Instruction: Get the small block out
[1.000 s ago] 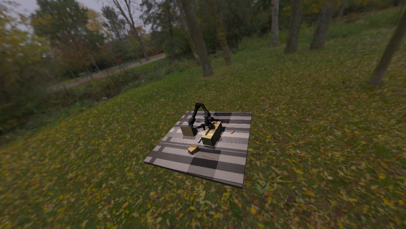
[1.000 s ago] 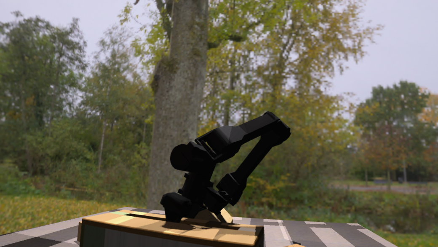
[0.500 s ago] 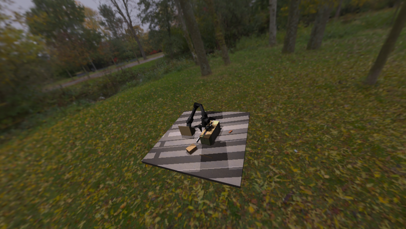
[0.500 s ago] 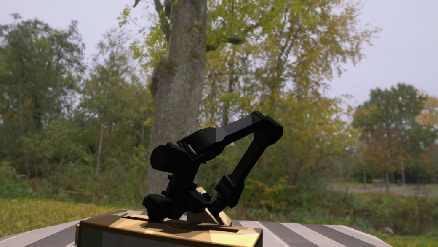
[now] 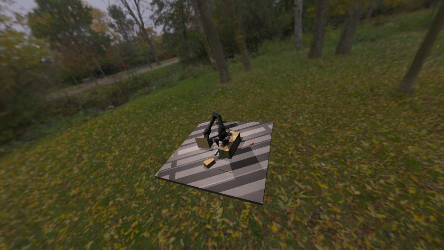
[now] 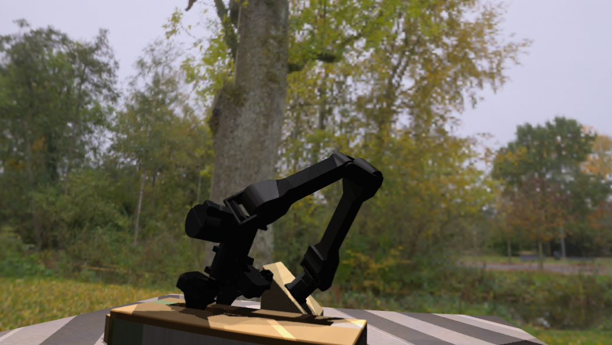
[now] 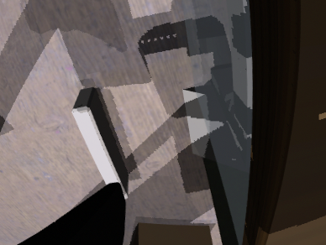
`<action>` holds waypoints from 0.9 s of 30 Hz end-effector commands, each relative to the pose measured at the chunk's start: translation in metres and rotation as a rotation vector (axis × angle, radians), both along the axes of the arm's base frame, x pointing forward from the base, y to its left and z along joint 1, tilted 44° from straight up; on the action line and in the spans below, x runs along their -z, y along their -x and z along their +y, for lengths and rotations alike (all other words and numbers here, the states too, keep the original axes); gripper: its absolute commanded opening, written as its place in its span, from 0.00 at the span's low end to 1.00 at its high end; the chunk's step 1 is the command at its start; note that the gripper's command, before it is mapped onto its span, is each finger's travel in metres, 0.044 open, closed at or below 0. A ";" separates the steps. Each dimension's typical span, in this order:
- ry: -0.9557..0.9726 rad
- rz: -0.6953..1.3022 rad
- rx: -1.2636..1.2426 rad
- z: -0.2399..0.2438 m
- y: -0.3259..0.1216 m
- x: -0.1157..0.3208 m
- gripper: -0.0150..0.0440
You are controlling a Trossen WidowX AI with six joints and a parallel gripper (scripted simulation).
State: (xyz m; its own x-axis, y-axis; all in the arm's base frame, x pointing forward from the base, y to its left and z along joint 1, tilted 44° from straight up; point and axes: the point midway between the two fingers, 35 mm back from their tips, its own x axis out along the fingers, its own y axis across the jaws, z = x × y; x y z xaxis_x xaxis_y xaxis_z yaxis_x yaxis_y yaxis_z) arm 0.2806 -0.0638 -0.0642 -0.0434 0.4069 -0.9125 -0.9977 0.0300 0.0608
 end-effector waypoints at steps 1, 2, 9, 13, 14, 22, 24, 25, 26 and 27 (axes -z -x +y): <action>0.004 -0.001 -0.004 -0.009 -0.001 0.009 0.93; 0.004 -0.001 -0.004 -0.011 0.000 0.011 0.93; 0.004 -0.001 -0.003 -0.015 0.000 0.011 0.93; 0.005 0.001 0.000 -0.037 -0.002 -0.012 0.93; 0.004 0.002 0.001 -0.046 -0.002 -0.023 0.93; 0.004 0.004 0.031 -0.054 -0.001 -0.030 0.89; 0.002 0.056 0.163 -0.057 0.001 -0.029 0.80; 0.000 0.096 0.263 -0.059 0.003 -0.028 0.75; -0.002 0.136 0.363 -0.060 0.004 -0.027 0.74; -0.005 0.177 0.463 -0.062 0.006 -0.026 0.74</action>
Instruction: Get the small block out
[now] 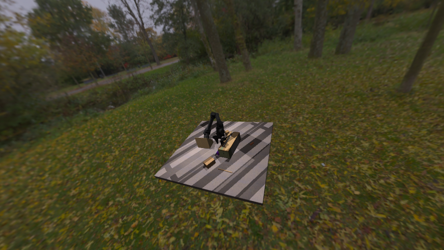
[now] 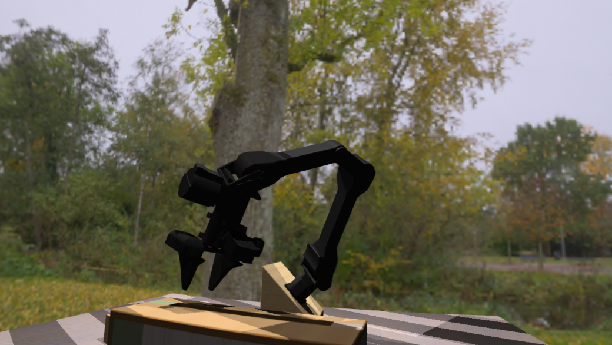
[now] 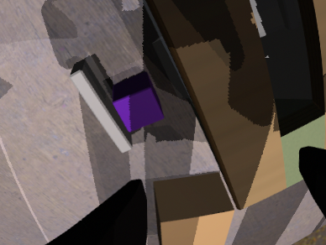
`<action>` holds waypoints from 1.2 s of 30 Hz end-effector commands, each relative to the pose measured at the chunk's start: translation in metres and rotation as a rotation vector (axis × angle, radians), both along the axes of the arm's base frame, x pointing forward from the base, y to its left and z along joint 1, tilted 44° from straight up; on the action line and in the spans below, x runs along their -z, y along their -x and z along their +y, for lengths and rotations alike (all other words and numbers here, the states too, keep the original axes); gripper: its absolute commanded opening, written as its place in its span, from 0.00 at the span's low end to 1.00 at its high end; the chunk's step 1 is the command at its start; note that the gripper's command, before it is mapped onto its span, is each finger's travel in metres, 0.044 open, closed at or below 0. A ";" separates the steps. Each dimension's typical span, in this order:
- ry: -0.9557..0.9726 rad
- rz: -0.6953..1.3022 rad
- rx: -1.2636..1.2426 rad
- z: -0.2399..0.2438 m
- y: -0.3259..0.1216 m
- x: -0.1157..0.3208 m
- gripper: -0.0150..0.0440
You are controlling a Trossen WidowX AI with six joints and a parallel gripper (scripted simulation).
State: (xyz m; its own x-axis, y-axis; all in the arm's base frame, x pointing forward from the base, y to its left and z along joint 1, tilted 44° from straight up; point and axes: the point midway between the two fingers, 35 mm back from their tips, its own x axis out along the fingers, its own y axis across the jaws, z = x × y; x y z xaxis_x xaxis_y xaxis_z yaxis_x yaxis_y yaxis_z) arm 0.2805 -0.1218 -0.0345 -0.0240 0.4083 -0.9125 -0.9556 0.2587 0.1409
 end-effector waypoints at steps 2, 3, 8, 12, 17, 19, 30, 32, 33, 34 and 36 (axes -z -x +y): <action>-0.023 0.174 0.431 -0.007 0.009 0.005 0.74; -0.032 0.215 0.529 -0.008 0.010 0.005 0.74; -0.079 0.431 1.014 -0.012 0.015 0.008 0.74; -0.123 0.622 1.393 -0.015 0.019 0.010 0.74; -0.188 0.871 1.823 -0.018 0.023 0.012 0.74; -0.207 0.945 1.937 -0.019 0.024 0.012 0.74; -0.307 1.412 2.530 -0.025 0.030 0.014 0.74; -0.321 1.509 2.629 -0.026 0.031 0.014 0.74; -0.328 1.560 2.678 -0.026 0.031 0.014 0.74; -0.334 1.611 2.725 -0.027 0.032 0.015 0.74; -0.351 1.722 2.817 -0.028 0.033 0.015 0.74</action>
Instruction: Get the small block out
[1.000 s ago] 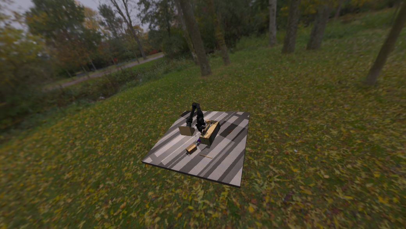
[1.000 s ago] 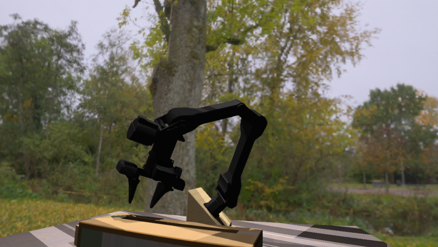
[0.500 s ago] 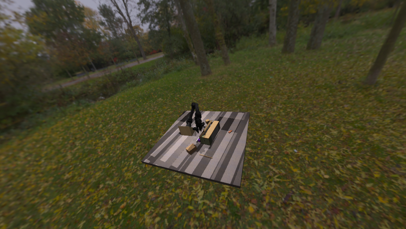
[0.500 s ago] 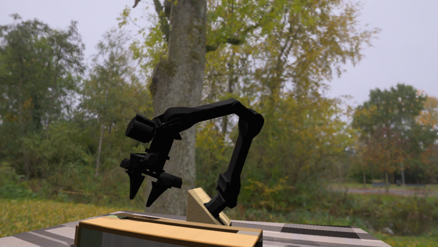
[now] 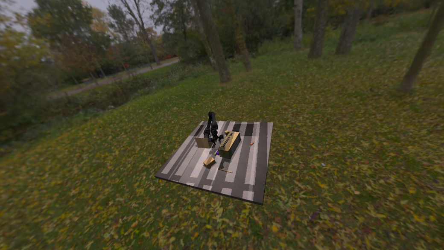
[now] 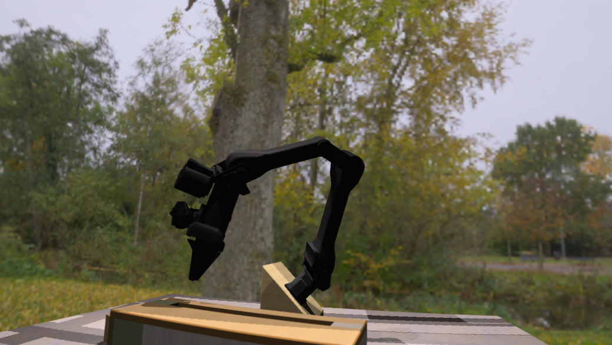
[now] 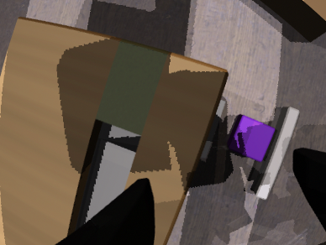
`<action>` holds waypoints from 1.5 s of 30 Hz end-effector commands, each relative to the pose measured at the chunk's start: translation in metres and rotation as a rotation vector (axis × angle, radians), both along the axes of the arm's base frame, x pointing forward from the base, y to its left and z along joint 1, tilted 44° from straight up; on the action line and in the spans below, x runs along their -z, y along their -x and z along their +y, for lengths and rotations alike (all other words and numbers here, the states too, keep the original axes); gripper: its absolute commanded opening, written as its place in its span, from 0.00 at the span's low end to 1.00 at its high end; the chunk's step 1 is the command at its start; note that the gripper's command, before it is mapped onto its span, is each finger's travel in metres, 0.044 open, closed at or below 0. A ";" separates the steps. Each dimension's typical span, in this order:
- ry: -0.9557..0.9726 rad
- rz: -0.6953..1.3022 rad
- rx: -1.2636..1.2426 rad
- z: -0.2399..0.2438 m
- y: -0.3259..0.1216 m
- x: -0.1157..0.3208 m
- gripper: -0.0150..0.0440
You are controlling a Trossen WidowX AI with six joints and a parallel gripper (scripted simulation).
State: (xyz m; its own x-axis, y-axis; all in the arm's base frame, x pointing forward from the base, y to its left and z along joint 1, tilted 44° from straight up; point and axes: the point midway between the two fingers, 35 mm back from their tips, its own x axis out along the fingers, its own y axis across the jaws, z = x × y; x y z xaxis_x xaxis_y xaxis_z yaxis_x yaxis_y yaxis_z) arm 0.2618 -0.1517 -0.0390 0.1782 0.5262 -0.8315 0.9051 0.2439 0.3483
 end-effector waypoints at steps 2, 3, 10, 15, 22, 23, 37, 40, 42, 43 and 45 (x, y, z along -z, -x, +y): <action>-0.310 0.489 0.837 0.001 0.015 0.010 0.74; -0.331 0.523 0.891 0.001 0.015 0.011 0.74; -0.488 0.775 1.266 -0.003 0.019 0.011 0.74; -0.602 0.966 1.519 -0.005 0.021 0.011 0.74; -0.670 1.093 1.672 -0.007 0.022 0.011 0.74; -0.670 1.093 1.672 -0.007 0.022 0.011 0.74; -0.670 1.093 1.672 -0.001 0.021 0.020 0.74; -0.670 1.093 1.672 0.028 0.022 0.057 0.74; -0.672 1.094 1.670 0.048 0.025 0.076 0.74; -0.673 1.094 1.670 0.054 0.026 0.081 0.74; -0.673 1.095 1.669 0.056 0.027 0.082 0.74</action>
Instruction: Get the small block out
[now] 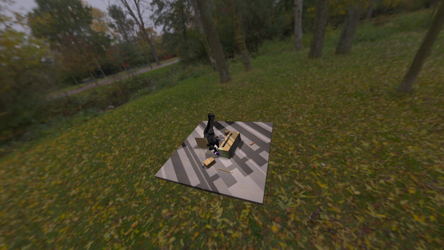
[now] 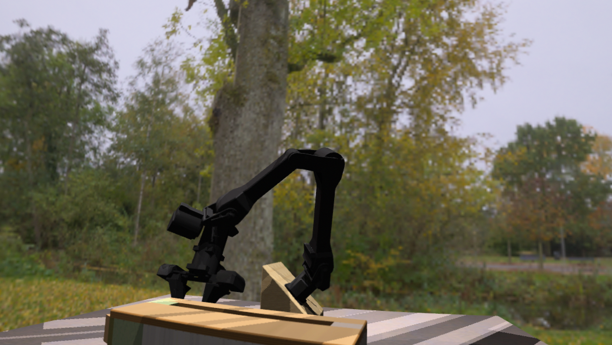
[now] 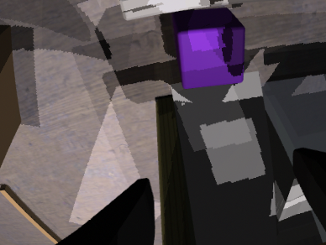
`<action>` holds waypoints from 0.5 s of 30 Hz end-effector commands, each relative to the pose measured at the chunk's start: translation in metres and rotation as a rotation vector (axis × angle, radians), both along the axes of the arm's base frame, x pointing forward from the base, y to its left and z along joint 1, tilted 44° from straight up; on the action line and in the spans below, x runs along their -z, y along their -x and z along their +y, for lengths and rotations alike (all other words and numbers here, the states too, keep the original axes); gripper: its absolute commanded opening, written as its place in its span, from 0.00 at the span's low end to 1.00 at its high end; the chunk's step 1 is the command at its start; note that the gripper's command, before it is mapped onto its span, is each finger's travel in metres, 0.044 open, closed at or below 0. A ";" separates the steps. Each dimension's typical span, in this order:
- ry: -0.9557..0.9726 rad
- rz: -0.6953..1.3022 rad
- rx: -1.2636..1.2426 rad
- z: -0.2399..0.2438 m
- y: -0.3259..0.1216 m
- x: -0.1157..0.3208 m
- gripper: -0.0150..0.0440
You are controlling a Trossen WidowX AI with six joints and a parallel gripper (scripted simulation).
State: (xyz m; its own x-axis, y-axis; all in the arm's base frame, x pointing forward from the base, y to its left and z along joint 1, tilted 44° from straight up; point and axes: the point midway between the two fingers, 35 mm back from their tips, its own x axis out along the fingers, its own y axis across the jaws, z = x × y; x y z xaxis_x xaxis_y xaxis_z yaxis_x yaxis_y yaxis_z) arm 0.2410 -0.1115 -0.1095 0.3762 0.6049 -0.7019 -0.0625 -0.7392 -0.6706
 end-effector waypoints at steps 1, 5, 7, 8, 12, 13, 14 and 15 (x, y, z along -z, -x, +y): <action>-0.017 0.009 0.006 0.015 0.006 0.012 0.74; -0.017 0.009 0.006 0.017 0.006 0.014 0.74; -0.017 0.009 0.006 0.019 0.005 0.016 0.74; -0.017 0.009 0.006 0.020 0.005 0.017 0.74; -0.017 0.009 0.006 0.025 0.005 0.022 0.74; -0.017 0.009 0.006 0.026 0.005 0.023 0.74; -0.017 0.009 0.006 0.027 0.005 0.025 0.74; -0.017 0.009 0.006 0.028 0.005 0.026 0.74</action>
State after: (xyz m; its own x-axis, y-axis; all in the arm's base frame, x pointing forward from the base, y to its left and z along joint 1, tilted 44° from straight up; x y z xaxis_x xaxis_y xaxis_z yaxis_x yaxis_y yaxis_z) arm 0.2394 -0.0910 -0.1302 0.3807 0.6036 -0.7005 -0.0645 -0.7384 -0.6713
